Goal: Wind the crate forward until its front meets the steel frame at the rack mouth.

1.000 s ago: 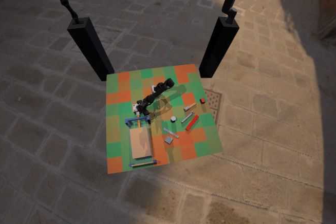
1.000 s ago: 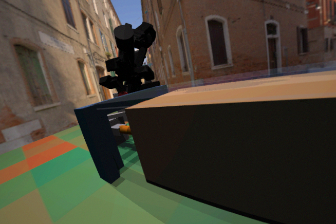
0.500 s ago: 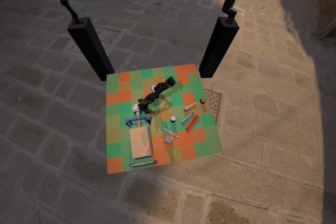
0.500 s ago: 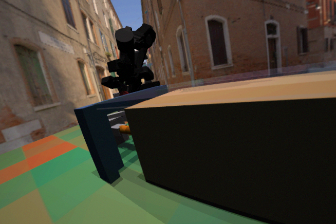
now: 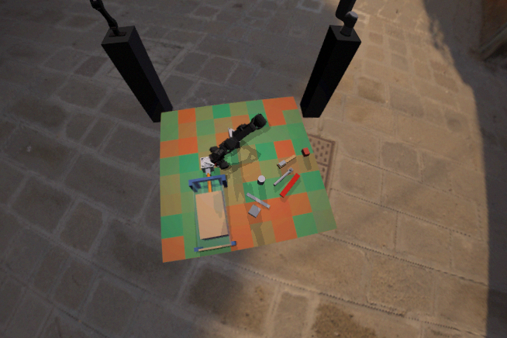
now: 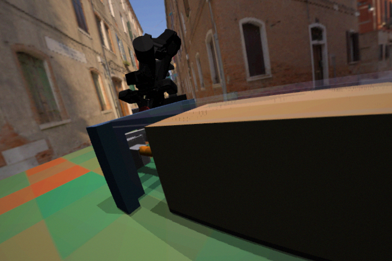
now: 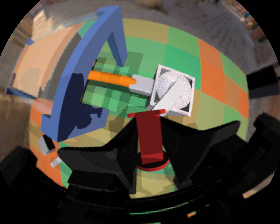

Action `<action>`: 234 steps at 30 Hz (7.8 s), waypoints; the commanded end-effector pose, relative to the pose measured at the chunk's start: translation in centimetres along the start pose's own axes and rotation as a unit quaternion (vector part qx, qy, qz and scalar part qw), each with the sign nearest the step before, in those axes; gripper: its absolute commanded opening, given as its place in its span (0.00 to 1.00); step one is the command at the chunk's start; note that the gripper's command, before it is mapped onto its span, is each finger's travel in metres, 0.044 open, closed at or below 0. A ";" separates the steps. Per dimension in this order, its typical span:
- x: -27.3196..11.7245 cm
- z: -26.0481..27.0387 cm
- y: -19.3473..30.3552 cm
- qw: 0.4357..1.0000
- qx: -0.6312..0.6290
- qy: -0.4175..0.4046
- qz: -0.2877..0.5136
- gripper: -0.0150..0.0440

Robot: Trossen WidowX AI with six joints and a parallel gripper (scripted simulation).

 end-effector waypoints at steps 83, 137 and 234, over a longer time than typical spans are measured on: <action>-0.8 -11.7 3.9 1.000 0.005 0.007 0.012 0.25; 1.6 -17.4 -0.5 1.000 0.005 0.009 0.010 0.25; 7.0 -12.6 -12.8 1.000 0.003 0.006 0.006 0.25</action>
Point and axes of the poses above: the point midway between the two fingers, 35 mm back from their tips, its own x axis out along the fingers, its own z axis across the jaws, y = z × x, the point moved 7 cm from there along -x, back along the fingers, and after that the axes turned 9 degrees about -x, right-handed, at the moved point
